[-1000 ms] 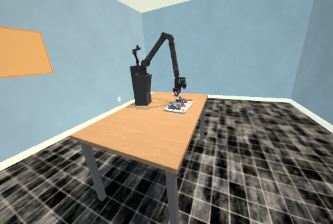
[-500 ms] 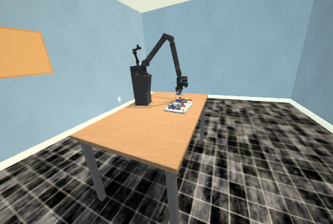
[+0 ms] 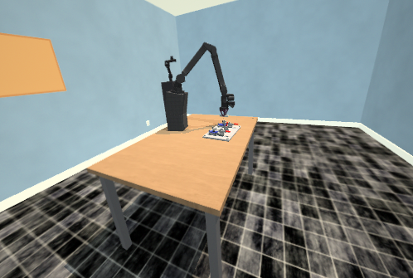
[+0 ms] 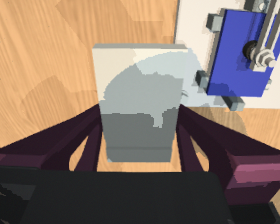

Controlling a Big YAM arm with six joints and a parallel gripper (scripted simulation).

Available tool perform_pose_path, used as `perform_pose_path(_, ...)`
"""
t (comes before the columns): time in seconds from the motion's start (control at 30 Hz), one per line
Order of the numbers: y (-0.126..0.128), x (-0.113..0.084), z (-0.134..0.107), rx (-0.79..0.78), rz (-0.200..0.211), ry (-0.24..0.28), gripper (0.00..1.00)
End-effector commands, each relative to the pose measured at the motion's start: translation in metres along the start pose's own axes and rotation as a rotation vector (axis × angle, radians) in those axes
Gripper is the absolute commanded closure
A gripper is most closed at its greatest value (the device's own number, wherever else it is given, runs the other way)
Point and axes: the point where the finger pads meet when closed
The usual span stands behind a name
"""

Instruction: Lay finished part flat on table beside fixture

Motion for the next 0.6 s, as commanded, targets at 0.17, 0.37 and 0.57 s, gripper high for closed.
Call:
perform_pose_path(0.17,0.02,0.004,0.003,0.017,-0.003,0.0,1.0)
perform_pose_path(0.37,0.027,0.002,0.004,0.017,0.001,-0.005,1.0)
perform_pose_path(0.57,0.023,0.003,0.008,0.023,0.0,-0.006,1.0)
Point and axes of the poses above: the point where the finger pads meet when closed, its own x axis out along the fingers, its own y axis across the jaws, z = x × y, and after that the axes turned 6 degrees about x, right-handed
